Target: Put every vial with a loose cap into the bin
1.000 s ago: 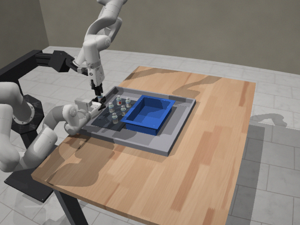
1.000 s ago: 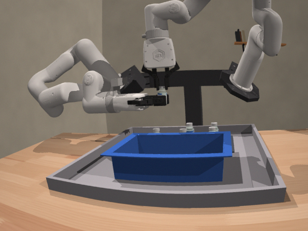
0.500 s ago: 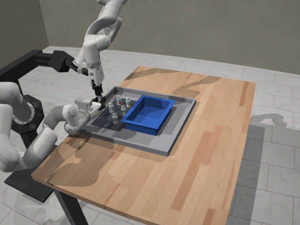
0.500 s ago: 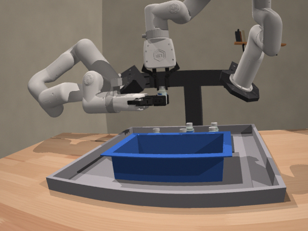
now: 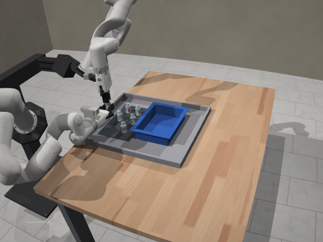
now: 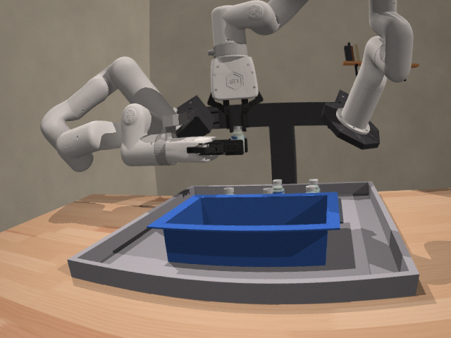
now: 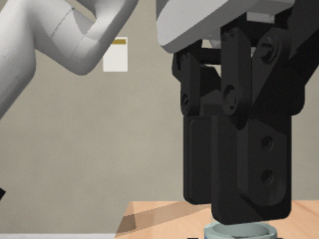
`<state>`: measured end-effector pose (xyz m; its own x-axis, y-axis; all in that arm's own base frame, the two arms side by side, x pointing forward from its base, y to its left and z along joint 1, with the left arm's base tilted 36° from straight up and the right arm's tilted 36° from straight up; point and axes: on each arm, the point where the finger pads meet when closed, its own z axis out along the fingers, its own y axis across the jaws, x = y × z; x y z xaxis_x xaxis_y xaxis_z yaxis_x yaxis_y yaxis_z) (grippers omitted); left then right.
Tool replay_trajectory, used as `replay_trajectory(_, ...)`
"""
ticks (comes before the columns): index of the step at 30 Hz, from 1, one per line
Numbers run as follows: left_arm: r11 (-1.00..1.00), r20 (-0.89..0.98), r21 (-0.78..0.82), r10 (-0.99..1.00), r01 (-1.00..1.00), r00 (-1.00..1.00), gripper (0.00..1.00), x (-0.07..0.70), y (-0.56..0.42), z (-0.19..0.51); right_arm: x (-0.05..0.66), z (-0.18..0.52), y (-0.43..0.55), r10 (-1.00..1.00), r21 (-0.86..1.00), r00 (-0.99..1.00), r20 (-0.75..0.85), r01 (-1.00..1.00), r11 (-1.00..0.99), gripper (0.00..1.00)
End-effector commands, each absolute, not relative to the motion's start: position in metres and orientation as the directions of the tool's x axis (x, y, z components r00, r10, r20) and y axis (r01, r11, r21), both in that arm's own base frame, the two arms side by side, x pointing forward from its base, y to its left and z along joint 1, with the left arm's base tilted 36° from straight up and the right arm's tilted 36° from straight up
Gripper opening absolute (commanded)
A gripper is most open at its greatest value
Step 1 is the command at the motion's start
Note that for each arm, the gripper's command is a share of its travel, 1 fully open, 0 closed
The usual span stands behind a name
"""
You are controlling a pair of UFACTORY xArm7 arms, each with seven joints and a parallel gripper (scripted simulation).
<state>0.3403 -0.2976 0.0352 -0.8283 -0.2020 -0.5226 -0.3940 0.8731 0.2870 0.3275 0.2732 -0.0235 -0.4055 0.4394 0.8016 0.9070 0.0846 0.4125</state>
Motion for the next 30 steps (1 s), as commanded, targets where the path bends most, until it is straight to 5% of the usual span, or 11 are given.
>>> replay_trajectory(1, 0.868, -0.533, 0.264, -0.231, -0.419, -0.814, 0.23, 0.3401, -0.3006, 0.0366, 0.3265, -0.0222, 0.2746, 0.436, 0.414, -0.408, 0.802, 0.906, 0.087, 0.0)
replay_trajectory(30, 0.829, -0.564, 0.189, -0.347, -0.526, -0.749, 0.23, 0.3398, -0.3001, 0.0363, 0.3266, -0.0217, 0.2743, 0.436, 0.414, -0.408, 0.802, 0.906, 0.086, 0.0)
